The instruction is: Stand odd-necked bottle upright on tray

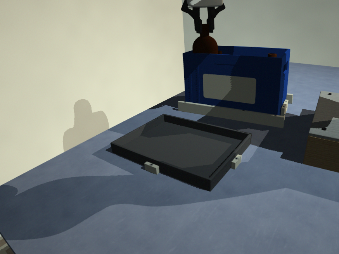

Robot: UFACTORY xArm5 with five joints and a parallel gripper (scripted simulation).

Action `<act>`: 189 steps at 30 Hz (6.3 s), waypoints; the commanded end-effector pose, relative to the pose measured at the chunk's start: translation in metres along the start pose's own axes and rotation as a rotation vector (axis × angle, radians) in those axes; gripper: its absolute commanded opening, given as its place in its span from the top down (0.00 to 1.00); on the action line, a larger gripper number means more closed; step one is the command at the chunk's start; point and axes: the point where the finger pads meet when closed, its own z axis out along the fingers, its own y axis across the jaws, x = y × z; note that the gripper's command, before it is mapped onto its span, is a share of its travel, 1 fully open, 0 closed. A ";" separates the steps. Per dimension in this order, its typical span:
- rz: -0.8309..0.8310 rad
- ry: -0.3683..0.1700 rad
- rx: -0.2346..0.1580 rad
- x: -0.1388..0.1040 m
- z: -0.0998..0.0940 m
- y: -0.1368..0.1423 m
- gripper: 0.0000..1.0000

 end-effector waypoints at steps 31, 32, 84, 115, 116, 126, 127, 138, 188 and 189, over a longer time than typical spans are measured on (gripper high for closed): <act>0.000 0.004 0.003 0.001 -0.030 -0.001 1.00; 0.000 0.004 0.003 0.001 -0.030 -0.001 1.00; 0.000 0.004 0.003 0.001 -0.049 0.000 1.00; 0.000 0.004 0.003 0.001 -0.071 0.000 1.00; 0.000 0.004 0.003 0.001 -0.071 0.000 1.00; 0.000 0.004 0.003 0.001 -0.071 0.000 1.00; 0.000 0.004 0.003 0.001 -0.071 0.000 1.00; 0.000 0.004 0.003 0.001 -0.073 0.000 1.00; 0.000 0.004 0.003 0.000 -0.090 0.000 1.00; 0.000 0.004 0.003 0.000 -0.090 -0.001 1.00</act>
